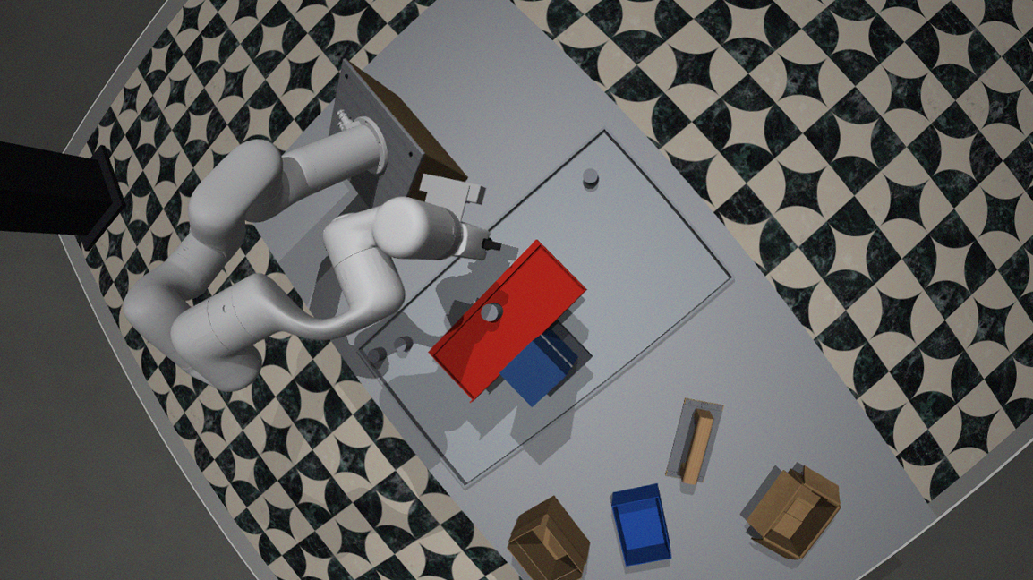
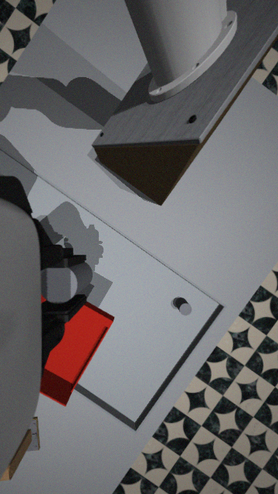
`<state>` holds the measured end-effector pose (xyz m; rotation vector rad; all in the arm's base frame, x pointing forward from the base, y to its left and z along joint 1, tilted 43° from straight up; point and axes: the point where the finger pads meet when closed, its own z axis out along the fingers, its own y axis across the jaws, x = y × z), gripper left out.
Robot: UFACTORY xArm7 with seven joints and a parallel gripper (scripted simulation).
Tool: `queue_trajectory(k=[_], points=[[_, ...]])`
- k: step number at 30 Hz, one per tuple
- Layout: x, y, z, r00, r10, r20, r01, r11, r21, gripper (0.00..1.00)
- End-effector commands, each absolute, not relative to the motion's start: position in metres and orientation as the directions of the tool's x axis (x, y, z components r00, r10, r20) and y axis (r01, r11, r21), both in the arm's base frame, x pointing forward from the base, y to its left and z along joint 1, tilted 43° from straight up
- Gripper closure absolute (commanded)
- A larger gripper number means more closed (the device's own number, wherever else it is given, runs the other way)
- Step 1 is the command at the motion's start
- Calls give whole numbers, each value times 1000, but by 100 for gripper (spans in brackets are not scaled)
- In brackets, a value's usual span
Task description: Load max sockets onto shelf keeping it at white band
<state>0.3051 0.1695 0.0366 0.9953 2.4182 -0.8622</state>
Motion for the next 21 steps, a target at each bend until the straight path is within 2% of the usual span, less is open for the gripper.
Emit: queue_trajectory(k=[1,2,4,7,21], points=[[334,182,34,-678,492,-546,727,561,-396,100],[334,182,34,-678,492,-546,727,561,-396,100],[380,188,30,-674,491,-552,730,556,-398,100],[394,188,28,-672,489,-556,732,552,-400,100],[402,188,27,-671,488,-559,733,549,-401,100]])
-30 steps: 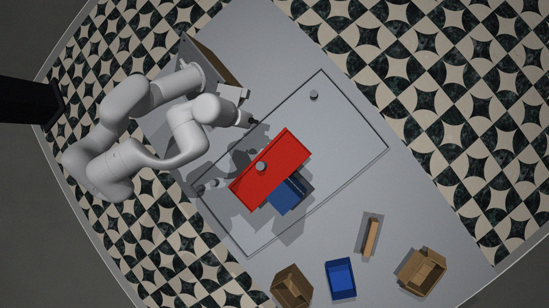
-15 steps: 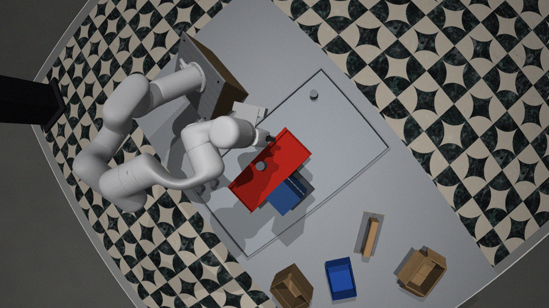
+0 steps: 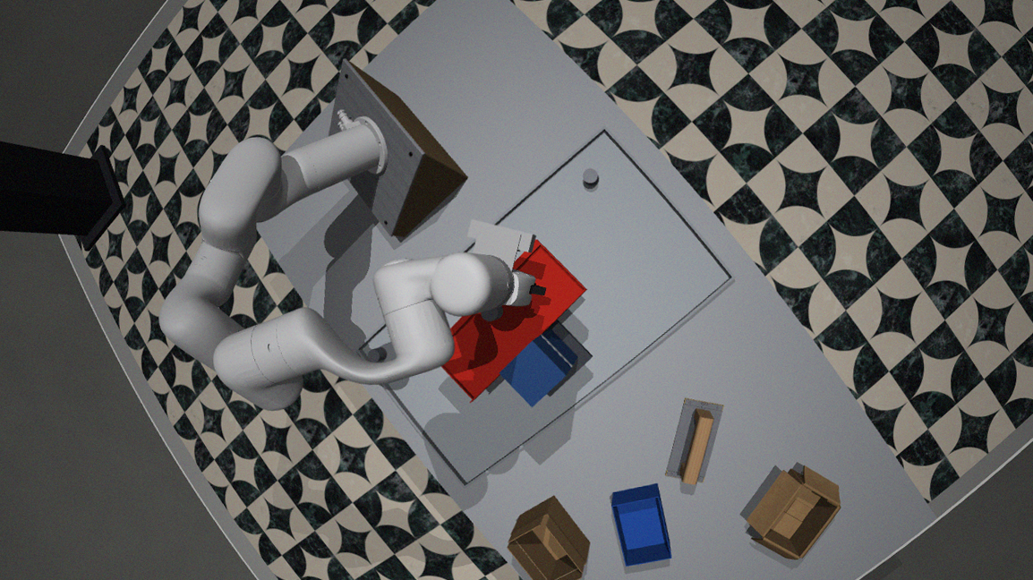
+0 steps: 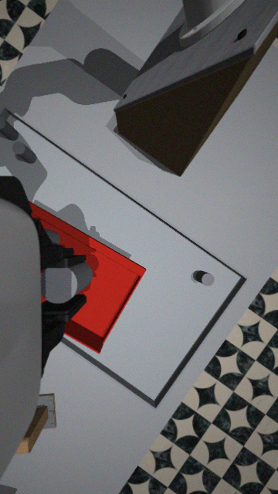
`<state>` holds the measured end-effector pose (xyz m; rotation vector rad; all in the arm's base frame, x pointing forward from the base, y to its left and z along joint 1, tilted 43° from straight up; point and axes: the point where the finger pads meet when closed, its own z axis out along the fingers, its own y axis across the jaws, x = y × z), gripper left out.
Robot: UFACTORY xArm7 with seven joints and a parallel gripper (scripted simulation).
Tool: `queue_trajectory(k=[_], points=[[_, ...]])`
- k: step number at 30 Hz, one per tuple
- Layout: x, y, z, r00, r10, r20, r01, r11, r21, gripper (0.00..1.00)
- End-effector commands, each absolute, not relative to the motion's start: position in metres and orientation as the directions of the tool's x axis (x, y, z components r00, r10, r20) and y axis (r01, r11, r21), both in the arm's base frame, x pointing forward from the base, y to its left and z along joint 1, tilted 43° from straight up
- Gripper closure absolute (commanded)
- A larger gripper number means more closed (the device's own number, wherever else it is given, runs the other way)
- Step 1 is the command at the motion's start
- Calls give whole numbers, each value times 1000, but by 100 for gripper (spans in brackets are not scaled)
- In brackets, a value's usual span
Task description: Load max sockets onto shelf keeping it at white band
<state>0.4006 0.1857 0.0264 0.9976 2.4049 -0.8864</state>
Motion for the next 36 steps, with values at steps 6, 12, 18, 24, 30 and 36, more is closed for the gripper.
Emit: queue_trajectory(k=[6,12,18,24,30,36], points=[[403,182,21,-671,488,-559,733,549,-401,100],[405,171,8,-671,488,-559,733,549,-401,100],[405,168,5,-671,488,-559,733,549,-401,100],[406,167,5,-671,488,-559,733,549,-401,100],[407,158,-6,-671,488,-559,733,549,-401,100],[407,157,-7,-671,488,-559,733,549,-401,100]])
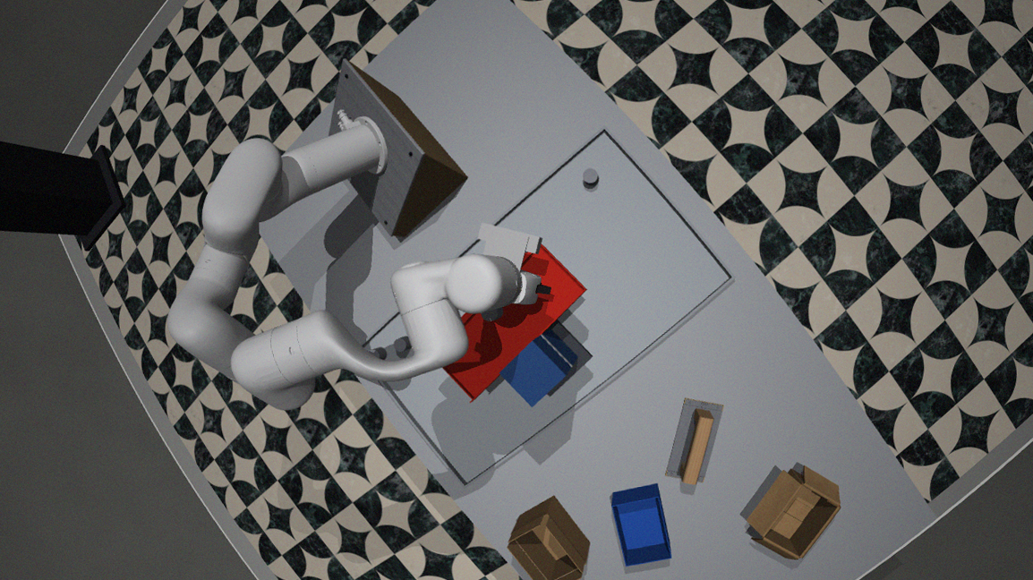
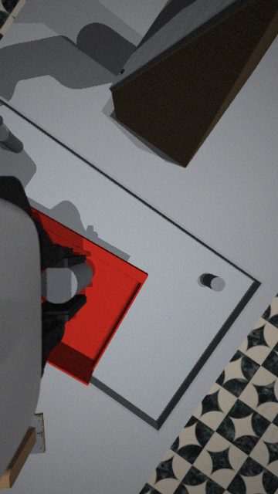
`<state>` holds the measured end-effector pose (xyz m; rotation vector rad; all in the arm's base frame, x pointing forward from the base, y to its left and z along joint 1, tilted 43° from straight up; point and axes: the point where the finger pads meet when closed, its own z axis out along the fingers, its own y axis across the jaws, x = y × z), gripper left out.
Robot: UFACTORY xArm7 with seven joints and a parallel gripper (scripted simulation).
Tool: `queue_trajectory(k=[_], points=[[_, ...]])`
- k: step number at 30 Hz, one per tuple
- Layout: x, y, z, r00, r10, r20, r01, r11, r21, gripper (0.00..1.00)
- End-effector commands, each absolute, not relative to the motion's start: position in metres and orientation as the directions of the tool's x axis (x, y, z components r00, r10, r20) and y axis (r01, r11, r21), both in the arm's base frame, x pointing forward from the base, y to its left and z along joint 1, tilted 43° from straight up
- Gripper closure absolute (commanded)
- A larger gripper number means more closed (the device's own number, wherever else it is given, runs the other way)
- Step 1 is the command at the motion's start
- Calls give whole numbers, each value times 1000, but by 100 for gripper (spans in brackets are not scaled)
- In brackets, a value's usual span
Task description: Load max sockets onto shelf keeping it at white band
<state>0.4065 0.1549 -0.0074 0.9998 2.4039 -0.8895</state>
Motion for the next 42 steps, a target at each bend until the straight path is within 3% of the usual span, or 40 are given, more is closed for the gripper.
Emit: queue_trajectory(k=[1,42], points=[[407,157,-7,-671,488,-559,733,549,-401,100],[408,151,-14,-671,488,-559,733,549,-401,100]])
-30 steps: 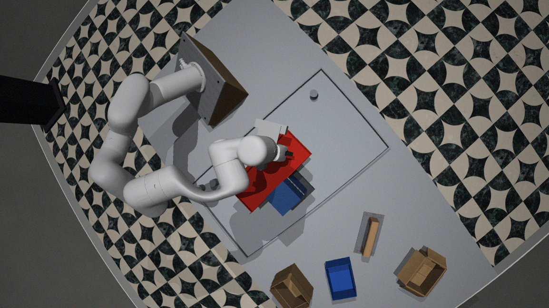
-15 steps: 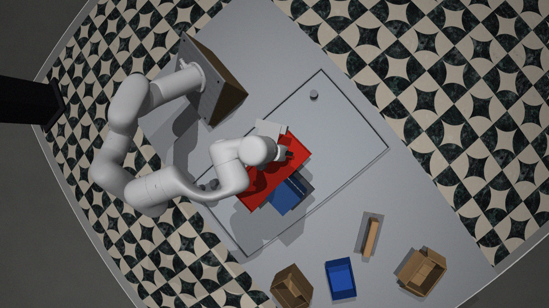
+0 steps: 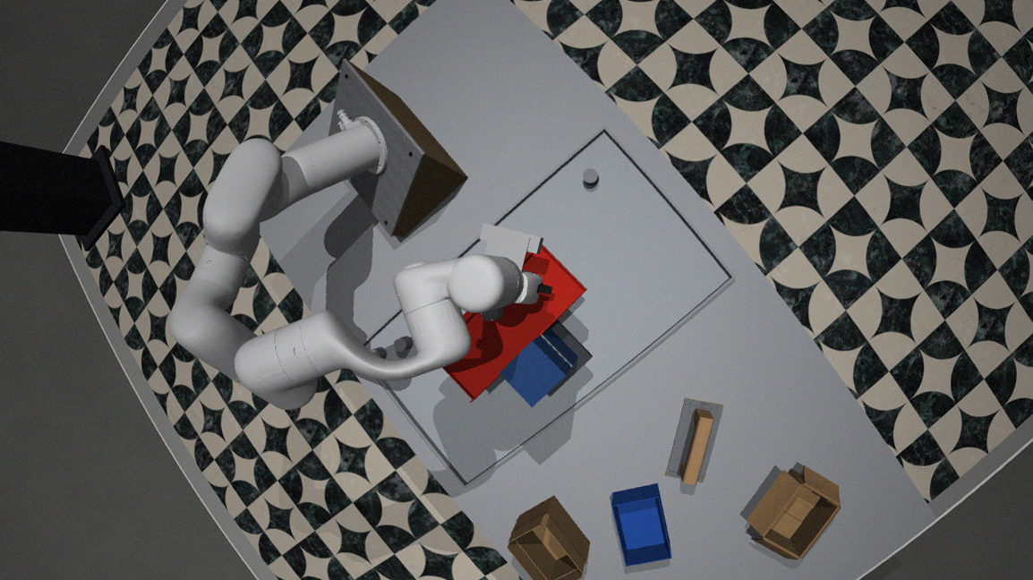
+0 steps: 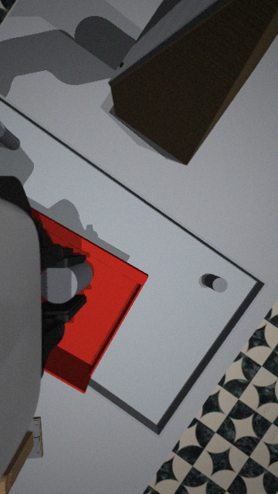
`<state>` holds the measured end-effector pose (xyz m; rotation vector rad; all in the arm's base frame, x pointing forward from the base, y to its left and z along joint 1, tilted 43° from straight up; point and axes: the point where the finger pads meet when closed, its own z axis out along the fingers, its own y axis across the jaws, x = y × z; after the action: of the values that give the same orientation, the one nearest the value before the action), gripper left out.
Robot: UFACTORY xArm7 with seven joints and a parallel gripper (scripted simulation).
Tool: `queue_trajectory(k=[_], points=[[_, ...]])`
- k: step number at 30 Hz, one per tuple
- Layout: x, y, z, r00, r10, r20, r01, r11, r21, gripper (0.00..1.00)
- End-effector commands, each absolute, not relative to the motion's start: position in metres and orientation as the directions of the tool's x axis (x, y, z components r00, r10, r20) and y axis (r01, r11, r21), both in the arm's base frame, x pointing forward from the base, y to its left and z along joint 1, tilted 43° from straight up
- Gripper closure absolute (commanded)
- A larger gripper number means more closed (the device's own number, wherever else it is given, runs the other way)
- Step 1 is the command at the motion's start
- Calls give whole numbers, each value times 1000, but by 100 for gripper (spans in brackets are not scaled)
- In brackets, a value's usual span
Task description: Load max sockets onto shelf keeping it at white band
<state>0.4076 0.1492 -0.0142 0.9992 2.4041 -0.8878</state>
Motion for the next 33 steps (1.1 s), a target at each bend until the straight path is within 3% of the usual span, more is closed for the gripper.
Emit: queue_trajectory(k=[1,33], points=[[408,151,-14,-671,488,-559,733,549,-401,100],[409,147,-18,-671,488,-559,733,549,-401,100]])
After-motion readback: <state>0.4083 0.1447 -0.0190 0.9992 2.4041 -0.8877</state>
